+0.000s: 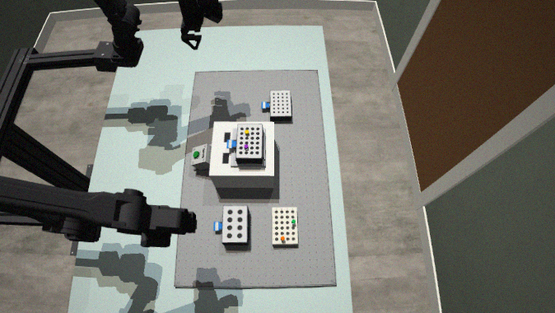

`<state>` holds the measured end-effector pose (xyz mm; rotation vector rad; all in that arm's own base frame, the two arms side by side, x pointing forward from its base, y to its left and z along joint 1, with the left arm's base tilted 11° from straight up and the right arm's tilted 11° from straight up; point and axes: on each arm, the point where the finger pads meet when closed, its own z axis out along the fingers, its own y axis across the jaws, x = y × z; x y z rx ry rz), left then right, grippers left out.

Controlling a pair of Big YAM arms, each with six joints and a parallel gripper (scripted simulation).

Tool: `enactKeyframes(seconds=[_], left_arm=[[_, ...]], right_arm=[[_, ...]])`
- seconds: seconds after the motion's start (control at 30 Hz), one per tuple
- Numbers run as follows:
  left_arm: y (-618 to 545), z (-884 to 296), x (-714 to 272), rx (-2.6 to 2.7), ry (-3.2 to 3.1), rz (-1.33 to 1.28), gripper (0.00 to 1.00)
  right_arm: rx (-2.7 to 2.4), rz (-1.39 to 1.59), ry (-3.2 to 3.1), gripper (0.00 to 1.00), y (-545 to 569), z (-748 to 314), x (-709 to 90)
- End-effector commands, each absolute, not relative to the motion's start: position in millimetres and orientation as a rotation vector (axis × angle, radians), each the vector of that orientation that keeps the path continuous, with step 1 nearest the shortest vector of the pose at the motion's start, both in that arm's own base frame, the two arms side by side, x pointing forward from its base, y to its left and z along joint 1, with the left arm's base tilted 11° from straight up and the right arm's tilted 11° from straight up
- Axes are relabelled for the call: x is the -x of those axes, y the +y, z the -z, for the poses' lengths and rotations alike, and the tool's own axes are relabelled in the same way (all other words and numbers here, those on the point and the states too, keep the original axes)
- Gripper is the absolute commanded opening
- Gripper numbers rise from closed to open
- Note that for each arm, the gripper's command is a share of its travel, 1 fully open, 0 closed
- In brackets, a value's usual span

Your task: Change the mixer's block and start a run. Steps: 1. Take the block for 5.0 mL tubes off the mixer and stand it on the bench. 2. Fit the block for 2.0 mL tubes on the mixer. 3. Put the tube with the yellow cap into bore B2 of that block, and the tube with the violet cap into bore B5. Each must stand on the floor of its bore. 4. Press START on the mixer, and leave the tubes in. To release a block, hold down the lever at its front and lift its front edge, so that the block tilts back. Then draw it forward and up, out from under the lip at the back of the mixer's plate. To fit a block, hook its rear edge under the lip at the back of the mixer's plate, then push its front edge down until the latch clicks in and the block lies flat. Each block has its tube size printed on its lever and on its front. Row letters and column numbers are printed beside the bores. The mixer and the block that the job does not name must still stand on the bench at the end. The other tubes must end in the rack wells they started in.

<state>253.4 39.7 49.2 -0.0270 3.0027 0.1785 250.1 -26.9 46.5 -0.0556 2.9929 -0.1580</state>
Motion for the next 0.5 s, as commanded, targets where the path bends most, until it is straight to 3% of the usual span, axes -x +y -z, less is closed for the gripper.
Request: enactKeyframes(seconds=[0.0,0.47], left_arm=[[38.0,-71.6,-279.2,0.031,2.927,-0.18,1.0],[38.0,-71.6,-279.2,0.031,2.927,-0.18,1.0]], right_arm=[[0.061,0.152,2.957,0.0,-26.0,-60.8,-267.9],[0.061,0.152,2.961,0.0,-25.9,-59.2,-266.1]])
